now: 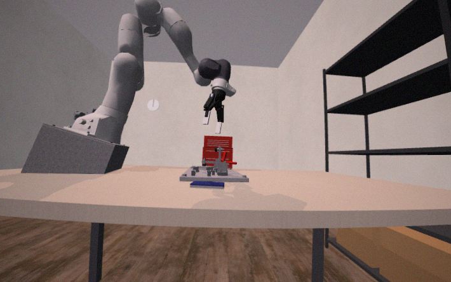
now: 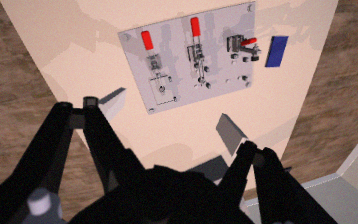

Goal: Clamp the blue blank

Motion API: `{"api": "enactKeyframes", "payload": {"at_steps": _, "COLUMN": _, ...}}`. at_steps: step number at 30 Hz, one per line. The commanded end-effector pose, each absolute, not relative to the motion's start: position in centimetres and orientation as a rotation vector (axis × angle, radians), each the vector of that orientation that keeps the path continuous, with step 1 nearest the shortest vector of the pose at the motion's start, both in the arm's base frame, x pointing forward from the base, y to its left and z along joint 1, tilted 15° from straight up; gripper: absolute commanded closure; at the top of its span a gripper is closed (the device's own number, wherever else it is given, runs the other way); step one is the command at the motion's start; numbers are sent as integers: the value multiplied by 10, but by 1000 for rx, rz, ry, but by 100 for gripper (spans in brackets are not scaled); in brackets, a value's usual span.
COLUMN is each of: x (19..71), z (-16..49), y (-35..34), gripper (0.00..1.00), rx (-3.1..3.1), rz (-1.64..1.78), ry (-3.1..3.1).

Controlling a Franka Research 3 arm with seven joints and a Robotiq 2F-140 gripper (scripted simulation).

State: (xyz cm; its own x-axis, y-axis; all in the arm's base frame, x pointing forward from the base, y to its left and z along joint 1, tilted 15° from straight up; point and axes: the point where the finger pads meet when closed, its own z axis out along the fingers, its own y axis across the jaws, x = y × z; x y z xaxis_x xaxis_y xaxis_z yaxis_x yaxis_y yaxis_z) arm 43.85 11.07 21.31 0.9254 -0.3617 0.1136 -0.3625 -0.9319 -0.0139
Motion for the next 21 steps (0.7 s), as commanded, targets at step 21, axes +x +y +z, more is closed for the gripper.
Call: {"api": "enactKeyframes", "payload": {"at_steps": 21, "x": 411, "z": 197, "y": 116, "gripper": 0, "rx": 3176, "rz": 334, "ry": 10}}
